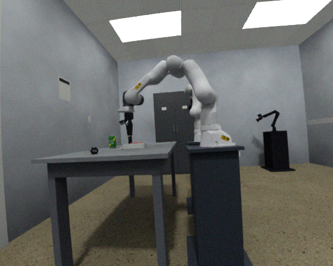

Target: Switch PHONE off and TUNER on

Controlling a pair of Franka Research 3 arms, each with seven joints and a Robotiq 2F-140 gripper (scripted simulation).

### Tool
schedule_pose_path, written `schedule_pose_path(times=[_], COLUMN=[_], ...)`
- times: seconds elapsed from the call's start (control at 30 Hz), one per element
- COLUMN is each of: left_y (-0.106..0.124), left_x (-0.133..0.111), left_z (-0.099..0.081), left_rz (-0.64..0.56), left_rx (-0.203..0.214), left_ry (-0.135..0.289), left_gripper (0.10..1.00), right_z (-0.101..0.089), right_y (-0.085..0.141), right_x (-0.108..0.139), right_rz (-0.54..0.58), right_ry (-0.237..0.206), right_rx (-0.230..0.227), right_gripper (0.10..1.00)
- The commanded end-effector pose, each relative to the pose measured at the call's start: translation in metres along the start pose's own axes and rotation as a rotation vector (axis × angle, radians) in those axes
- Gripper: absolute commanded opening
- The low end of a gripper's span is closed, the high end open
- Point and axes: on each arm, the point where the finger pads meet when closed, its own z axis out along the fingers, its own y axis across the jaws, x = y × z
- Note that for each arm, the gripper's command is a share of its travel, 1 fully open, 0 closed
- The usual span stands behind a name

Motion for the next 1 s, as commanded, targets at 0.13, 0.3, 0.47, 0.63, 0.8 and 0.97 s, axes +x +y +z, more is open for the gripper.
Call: schedule_pose_path(times=[0.13, 0.3, 0.47, 0.63, 0.8, 0.97], left_y=[0.000, 0.000, 0.000, -0.001, -0.001, -0.001], left_x=[0.000, 0.000, 0.000, 0.000, 0.000, 0.000], left_z=[-0.003, -0.016, -0.035, -0.051, -0.057, -0.059], left_rz=[0.000, 0.000, 0.000, 0.000, 0.000, 0.000], left_rx=[-0.002, -0.002, -0.002, -0.002, -0.002, -0.002], left_ry=[0.000, 0.000, 0.000, 0.000, 0.000, 0.000], left_gripper=[0.099, 0.099, 0.099, 0.099, 0.099, 0.099], right_z=[0.000, 0.000, 0.000, 0.000, 0.000, 0.000], right_y=[0.000, 0.000, 0.000, 0.000, 0.000, 0.000], right_x=[0.000, 0.000, 0.000, 0.000, 0.000, 0.000], right_rz=[0.000, 0.000, 0.000, 0.000, 0.000, 0.000], right_ry=[0.000, 0.000, 0.000, 0.000, 0.000, 0.000], right_rx=[0.000, 0.000, 0.000, 0.000, 0.000, 0.000], right_gripper=[1.000, 1.000, 1.000, 1.000, 1.000, 1.000])
